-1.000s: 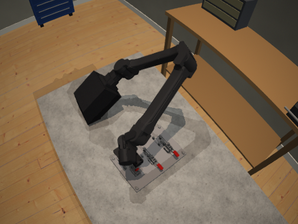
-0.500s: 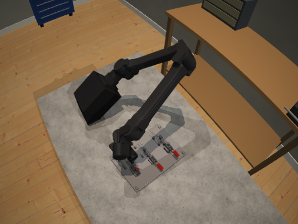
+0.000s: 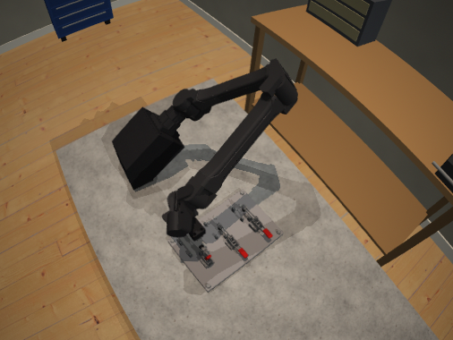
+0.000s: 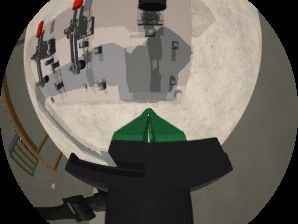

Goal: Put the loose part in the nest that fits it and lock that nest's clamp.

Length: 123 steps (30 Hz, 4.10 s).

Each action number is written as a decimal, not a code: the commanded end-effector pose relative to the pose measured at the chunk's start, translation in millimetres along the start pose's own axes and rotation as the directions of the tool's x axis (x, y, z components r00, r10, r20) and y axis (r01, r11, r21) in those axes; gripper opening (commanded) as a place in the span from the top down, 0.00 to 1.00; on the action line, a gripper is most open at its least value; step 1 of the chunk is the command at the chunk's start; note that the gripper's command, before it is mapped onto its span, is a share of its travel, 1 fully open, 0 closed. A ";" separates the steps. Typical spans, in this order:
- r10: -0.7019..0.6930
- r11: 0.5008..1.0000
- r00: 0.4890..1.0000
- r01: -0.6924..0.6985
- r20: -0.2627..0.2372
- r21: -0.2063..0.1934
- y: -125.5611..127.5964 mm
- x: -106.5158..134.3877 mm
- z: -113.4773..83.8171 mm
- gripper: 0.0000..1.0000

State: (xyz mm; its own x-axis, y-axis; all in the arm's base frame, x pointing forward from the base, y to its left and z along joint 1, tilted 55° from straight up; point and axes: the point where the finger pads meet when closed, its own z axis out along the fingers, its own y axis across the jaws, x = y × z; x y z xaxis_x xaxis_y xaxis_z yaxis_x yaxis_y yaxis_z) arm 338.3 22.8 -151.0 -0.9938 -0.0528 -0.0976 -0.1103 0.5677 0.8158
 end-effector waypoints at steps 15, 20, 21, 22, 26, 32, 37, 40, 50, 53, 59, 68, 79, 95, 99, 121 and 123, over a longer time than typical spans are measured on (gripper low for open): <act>0.003 1.000 1.000 -0.003 -0.014 -0.005 1.2 6.1 33.0 1.00; 0.003 1.000 1.000 -0.003 -0.014 -0.005 1.2 6.4 41.1 1.00; 0.003 1.000 1.000 -0.003 -0.014 -0.005 1.2 6.4 41.8 1.00; 0.003 1.000 1.000 -0.003 -0.014 -0.005 1.2 6.4 41.8 1.00; 0.005 1.000 1.000 -0.006 0.028 0.007 -2.7 -2.0 26.8 1.00; 0.001 1.000 1.000 -0.001 0.006 0.003 2.1 0.0 32.6 1.00; 0.000 1.000 1.000 0.000 0.006 0.003 2.1 0.0 32.6 1.00; -0.001 1.000 1.000 0.001 0.006 0.003 2.1 0.0 32.6 1.00; -0.001 1.000 1.000 0.001 0.006 0.003 2.1 0.0 32.6 1.00; -0.001 1.000 1.000 0.001 0.006 0.003 2.1 0.0 32.6 1.00; 0.004 1.000 1.000 -0.004 0.006 0.003 2.1 0.0 32.6 1.00; -0.004 1.000 1.000 0.004 0.001 0.003 3.3 0.2 36.8 1.00; 0.006 1.000 1.000 -0.006 -0.013 -0.003 2.7 7.2 46.3 1.00; 0.016 1.000 1.000 -0.016 -0.008 -0.003 0.8 8.2 44.1 1.00; 0.016 1.000 1.000 -0.016 -0.008 -0.003 0.8 8.2 44.1 1.00; 0.005 1.000 1.000 -0.005 -0.006 -0.001 -0.5 -10.2 42.9 1.00; 0.008 1.000 1.000 -0.008 0.003 0.001 -2.6 -11.4 40.2 1.00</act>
State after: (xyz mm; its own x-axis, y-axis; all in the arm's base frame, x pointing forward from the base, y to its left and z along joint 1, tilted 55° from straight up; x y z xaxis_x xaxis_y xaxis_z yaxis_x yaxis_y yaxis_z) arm 338.6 57.4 -172.0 -0.9942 -0.0545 -0.0927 -0.1072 0.5684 0.8157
